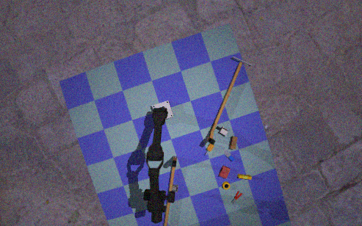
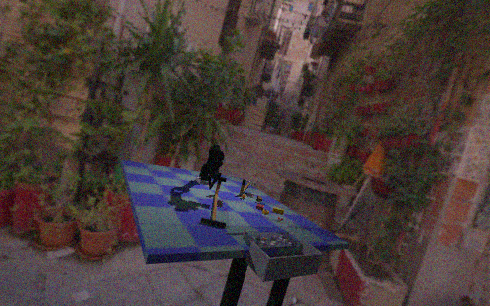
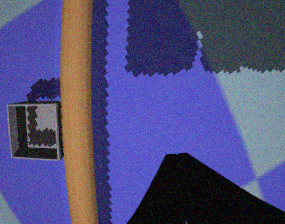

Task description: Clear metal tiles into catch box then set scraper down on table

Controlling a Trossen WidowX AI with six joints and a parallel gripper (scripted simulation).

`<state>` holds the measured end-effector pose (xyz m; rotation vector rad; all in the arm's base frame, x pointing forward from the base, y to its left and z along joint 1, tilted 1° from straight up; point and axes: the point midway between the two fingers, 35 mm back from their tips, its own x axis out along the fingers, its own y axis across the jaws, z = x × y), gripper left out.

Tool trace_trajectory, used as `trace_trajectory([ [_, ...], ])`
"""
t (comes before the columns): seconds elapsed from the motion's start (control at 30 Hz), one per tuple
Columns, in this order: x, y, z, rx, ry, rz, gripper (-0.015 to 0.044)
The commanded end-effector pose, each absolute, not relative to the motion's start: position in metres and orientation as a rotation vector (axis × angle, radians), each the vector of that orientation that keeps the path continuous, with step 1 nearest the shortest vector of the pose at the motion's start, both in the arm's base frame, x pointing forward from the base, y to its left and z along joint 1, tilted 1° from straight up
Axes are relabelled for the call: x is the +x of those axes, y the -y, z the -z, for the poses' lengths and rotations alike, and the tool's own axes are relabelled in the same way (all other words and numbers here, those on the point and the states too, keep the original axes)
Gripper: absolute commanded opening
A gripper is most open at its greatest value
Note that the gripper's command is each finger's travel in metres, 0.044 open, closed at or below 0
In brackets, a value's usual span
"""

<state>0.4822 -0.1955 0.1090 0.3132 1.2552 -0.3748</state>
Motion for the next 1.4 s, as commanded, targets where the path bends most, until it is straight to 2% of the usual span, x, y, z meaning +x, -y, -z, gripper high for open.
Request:
trace_trajectory([
  [0.0, 0.483, 0.195, -0.097, 0.309, -1.266, 0.363, 0.0000],
  [1.0, 0.479, 0.193, -0.025, 0.267, -1.307, 0.315, 0.0000],
  [1.37, 0.483, 0.187, -0.024, 0.266, -1.307, 0.313, 0.0000],
])
